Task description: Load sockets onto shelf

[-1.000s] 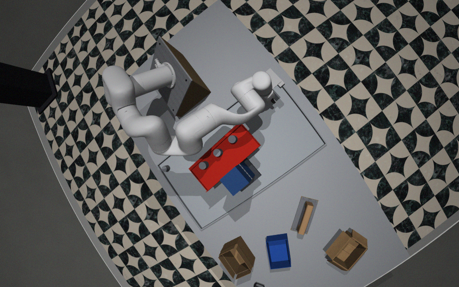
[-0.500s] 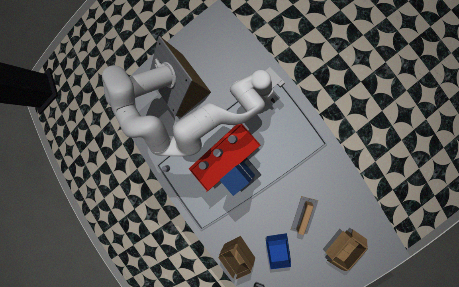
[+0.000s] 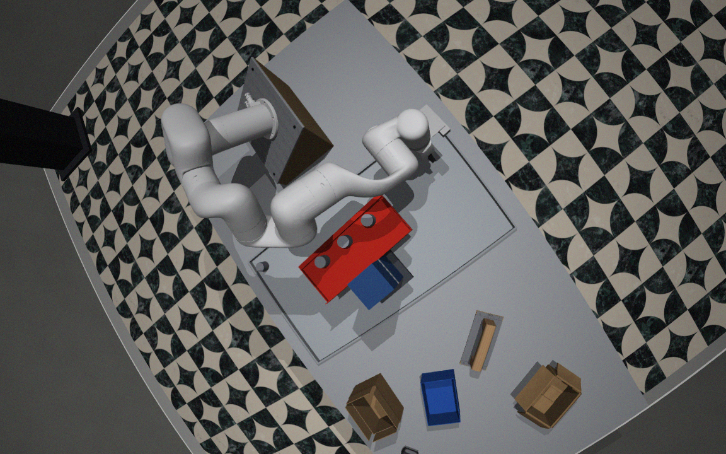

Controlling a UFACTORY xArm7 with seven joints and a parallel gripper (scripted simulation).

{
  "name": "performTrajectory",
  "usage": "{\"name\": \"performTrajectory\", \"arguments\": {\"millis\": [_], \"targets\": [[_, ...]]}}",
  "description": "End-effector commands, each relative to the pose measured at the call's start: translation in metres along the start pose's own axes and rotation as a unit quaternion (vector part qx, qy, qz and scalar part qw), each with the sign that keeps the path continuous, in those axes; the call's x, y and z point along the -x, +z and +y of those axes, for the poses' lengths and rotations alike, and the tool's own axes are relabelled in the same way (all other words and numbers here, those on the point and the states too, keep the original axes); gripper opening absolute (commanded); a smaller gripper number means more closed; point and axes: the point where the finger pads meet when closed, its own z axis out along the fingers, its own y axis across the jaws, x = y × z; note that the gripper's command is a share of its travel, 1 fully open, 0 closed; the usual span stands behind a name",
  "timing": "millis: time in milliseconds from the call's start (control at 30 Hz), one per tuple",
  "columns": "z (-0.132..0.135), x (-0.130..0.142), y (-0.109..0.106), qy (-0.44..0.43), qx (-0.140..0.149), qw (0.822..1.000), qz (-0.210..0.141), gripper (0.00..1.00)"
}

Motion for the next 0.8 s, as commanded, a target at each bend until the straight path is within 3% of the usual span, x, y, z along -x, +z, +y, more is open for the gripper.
{"name": "performTrajectory", "arguments": {"millis": [0, 167, 433, 767], "targets": [[0.001, -0.002, -0.003, 0.000, 0.001, 1.000, 0.002, 0.00], [0.001, -0.002, -0.006, 0.000, 0.001, 1.000, 0.002, 0.00], [0.001, -0.001, -0.031, 0.000, 0.001, 1.000, 0.002, 0.00], [0.001, -0.001, -0.033, 0.000, 0.001, 1.000, 0.002, 0.00]]}}
